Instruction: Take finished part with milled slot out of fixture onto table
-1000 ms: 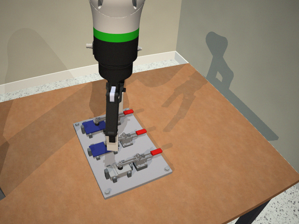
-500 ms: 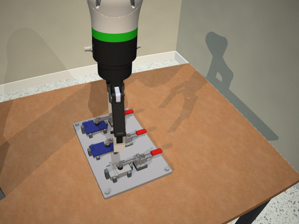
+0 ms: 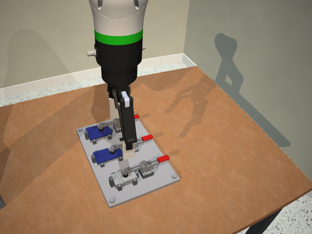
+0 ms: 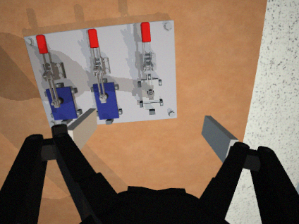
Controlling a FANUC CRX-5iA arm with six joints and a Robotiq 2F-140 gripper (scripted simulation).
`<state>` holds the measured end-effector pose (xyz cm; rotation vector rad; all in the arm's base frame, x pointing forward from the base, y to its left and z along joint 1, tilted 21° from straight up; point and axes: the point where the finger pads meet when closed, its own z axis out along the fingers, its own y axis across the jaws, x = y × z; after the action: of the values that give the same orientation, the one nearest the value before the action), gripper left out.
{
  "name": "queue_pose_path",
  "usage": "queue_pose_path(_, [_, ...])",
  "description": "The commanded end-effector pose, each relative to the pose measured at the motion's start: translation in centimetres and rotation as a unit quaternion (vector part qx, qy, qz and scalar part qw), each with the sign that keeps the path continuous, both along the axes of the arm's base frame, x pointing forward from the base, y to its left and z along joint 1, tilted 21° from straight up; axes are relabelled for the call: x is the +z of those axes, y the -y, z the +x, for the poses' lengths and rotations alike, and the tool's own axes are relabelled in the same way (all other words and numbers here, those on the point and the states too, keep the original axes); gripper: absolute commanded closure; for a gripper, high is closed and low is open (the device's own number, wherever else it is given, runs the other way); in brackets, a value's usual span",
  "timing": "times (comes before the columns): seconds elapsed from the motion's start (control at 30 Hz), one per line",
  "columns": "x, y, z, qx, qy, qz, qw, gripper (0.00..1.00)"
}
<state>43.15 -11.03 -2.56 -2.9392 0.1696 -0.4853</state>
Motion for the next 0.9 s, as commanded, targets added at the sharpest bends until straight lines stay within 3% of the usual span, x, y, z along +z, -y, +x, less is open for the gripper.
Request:
queue_pose_path(0.0, [0.01, 0.21, -0.02, 0.040, 0.009, -0.015, 0.999, 0.00])
queue_pose_path(0.47, [0.02, 0.36, -0.04, 0.069, 0.015, -0.027, 0.997, 0.00])
queue_pose_path(0.5, [0.02, 0.36, -0.04, 0.069, 0.015, -0.027, 0.997, 1.00])
queue_pose_path(0.87, [0.02, 0.36, -0.04, 0.069, 0.015, -0.027, 0.997, 1.00])
